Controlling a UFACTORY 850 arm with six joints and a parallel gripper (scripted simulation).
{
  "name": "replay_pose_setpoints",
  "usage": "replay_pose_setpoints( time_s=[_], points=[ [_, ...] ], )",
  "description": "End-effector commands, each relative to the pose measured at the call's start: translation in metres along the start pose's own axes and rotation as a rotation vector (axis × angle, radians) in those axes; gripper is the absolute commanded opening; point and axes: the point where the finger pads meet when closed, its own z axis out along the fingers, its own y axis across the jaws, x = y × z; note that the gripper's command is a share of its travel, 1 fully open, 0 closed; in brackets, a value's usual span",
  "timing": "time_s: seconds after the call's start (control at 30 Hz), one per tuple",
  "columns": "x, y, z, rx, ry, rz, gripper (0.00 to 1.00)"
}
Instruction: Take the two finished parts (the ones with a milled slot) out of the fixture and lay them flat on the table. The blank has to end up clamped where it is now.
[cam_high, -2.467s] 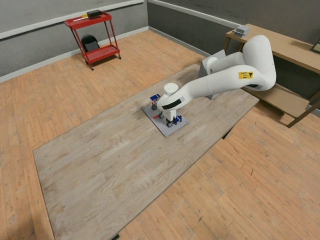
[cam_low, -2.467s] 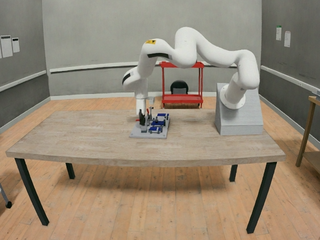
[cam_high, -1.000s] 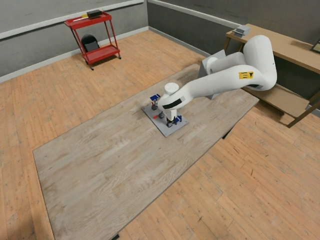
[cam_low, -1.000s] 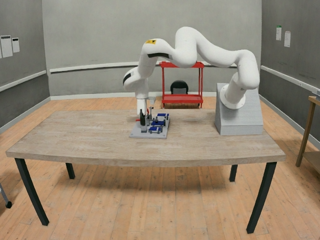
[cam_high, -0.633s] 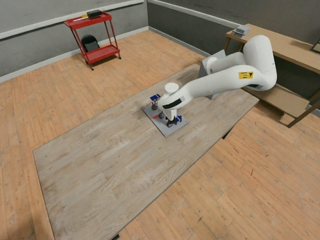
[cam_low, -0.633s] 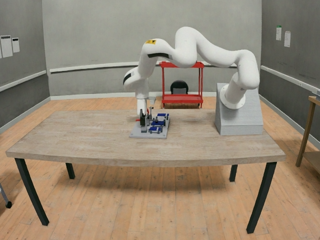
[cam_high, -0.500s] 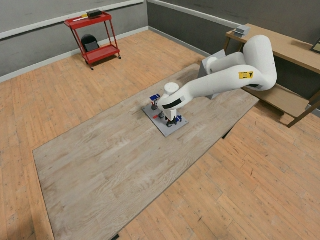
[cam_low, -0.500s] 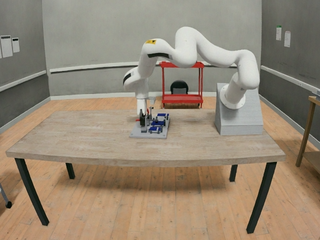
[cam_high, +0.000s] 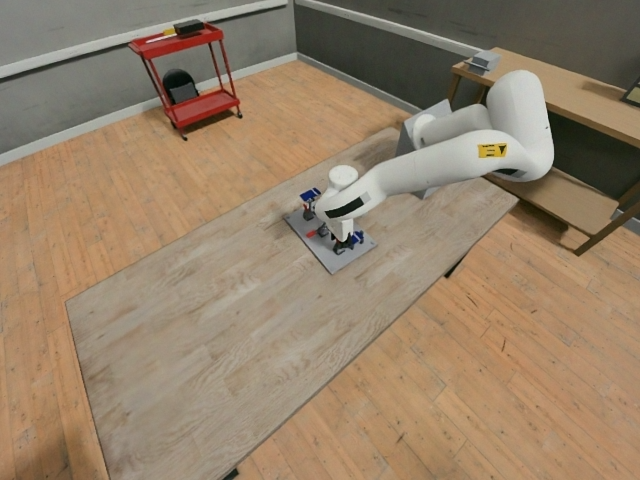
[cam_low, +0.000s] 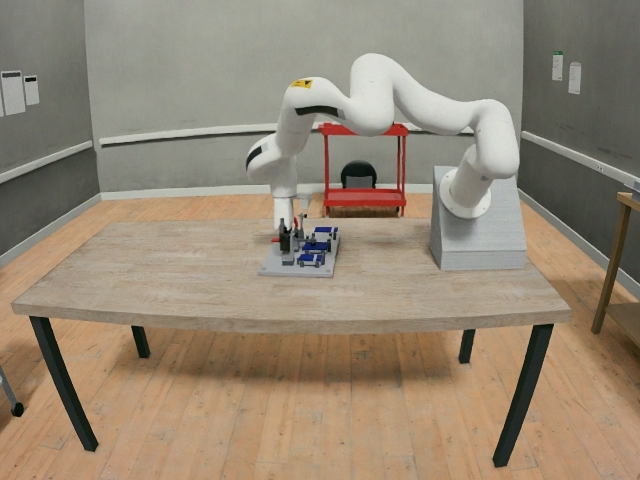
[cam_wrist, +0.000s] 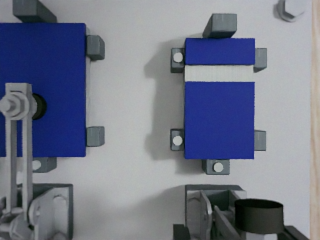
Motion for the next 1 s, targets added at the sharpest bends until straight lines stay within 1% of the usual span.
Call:
replay_pose_setpoints(
  time_s=[0.0, 0.2, 0.33, 0.67, 0.73, 0.97],
  points=[
    [-0.001, 0.000, -0.001, 0.000, -0.002, 0.000, 0.48],
    [-0.001, 0.000, -0.001, 0.000, -0.002, 0.000, 0.48],
    [-0.001, 0.000, -0.005, 0.000, -0.002, 0.000, 0.48],
    [-0.001, 0.000, -0.032, 0.000, -0.002, 0.000, 0.48],
    [-0.001, 0.000, -0.032, 0.000, -0.002, 0.000, 0.48],
    [-0.001, 0.000, -0.048, 0.000, -0.002, 0.000, 0.48]
  ],
)
